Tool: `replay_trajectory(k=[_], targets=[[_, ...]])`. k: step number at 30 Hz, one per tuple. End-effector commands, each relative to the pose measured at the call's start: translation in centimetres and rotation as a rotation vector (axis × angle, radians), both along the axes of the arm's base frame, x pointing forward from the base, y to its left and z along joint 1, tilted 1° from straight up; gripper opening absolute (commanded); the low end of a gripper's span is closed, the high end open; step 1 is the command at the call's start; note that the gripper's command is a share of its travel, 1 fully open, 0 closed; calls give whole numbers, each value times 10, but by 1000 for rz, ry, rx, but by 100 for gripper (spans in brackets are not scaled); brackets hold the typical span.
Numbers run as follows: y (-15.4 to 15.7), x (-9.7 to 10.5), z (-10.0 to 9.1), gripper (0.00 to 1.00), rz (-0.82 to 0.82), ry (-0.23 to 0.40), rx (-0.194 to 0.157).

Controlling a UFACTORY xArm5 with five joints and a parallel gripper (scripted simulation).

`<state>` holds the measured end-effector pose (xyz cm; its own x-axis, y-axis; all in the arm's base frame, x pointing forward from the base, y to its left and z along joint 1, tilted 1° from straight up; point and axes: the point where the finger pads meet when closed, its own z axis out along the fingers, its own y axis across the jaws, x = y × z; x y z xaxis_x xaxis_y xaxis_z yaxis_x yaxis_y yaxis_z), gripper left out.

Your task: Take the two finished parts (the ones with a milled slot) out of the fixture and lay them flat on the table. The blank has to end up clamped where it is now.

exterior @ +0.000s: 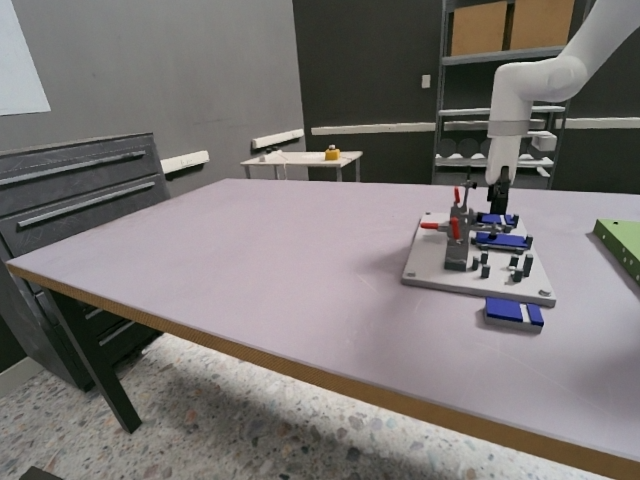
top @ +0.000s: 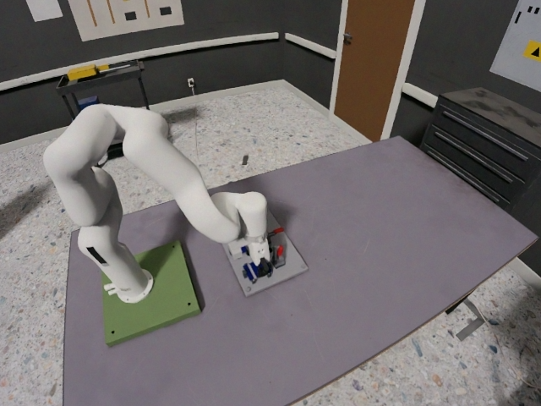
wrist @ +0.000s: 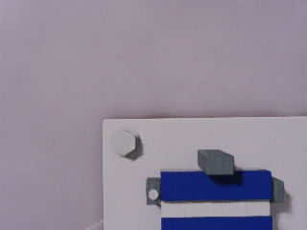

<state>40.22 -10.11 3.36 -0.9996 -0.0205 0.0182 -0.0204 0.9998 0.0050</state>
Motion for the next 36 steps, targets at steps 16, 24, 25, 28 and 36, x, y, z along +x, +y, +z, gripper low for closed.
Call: replay_trajectory(k=[16,24,25,28,36], targets=[[0,1,-18,100,0,-4,-1],[0,1,-25,100,0,-4,-1],[0,1,-25,100,0,-4,-1],[0,1,-26,100,0,-4,-1],[0,1,-26,100,0,-4,-1]])
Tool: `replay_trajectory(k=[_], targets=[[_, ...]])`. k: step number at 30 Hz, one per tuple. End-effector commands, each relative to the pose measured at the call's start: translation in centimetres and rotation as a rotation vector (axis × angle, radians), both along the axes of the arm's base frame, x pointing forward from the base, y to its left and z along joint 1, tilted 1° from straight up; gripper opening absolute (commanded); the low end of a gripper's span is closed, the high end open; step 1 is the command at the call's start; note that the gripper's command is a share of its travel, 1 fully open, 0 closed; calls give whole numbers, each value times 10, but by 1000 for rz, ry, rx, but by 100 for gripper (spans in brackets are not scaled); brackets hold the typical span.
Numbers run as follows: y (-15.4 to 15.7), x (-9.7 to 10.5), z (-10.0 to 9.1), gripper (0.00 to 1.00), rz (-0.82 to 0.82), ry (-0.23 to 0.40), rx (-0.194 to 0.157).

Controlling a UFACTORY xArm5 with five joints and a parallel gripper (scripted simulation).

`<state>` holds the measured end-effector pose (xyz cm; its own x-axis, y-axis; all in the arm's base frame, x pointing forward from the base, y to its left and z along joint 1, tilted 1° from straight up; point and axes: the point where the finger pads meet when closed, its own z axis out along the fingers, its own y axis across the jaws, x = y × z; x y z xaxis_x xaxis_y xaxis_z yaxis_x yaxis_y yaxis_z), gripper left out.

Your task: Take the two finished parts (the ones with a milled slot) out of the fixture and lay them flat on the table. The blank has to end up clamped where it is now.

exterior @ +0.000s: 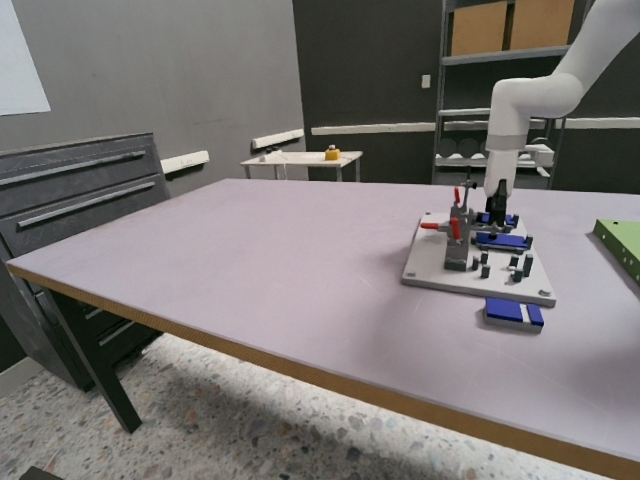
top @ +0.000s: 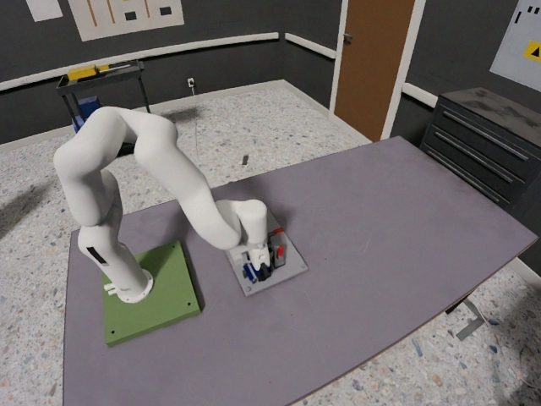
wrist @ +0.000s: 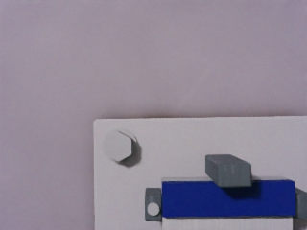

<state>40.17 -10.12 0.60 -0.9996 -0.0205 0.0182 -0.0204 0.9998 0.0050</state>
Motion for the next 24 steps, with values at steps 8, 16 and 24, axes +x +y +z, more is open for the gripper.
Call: replay_trajectory(k=[8,16,24], targets=[[0,1,1,100,0,-4,-1],[0,1,1,0,0,-4,-1],[0,1,1,0,0,-4,-1]])
